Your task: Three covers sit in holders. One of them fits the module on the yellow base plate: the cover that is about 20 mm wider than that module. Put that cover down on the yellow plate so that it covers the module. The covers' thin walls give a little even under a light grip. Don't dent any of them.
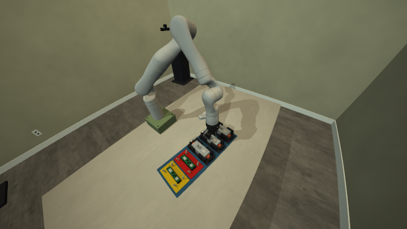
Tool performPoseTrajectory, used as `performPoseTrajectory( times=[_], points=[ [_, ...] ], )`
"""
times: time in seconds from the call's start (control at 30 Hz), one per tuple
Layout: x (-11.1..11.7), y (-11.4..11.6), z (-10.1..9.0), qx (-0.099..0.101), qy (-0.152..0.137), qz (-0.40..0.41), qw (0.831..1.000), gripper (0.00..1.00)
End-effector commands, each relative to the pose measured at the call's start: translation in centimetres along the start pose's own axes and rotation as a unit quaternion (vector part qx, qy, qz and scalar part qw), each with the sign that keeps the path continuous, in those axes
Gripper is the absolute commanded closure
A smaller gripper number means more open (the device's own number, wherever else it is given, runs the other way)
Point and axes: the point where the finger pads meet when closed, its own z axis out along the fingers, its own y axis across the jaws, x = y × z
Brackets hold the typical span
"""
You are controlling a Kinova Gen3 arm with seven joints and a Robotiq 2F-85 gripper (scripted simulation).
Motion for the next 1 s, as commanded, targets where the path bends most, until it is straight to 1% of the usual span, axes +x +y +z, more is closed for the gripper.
performPoseTrajectory(
  times=[0.0,0.1,0.97],
  points=[
    [-0.05,0.02,-0.85,0.0,-0.001,0.0,1.0,1.0],
    [-0.04,0.02,-1.75,0.0,-0.001,0.0,1.0,1.0],
    [-0.04,0.02,-1.75,0.0,-0.001,0.0,1.0,1.0]
  ],
)
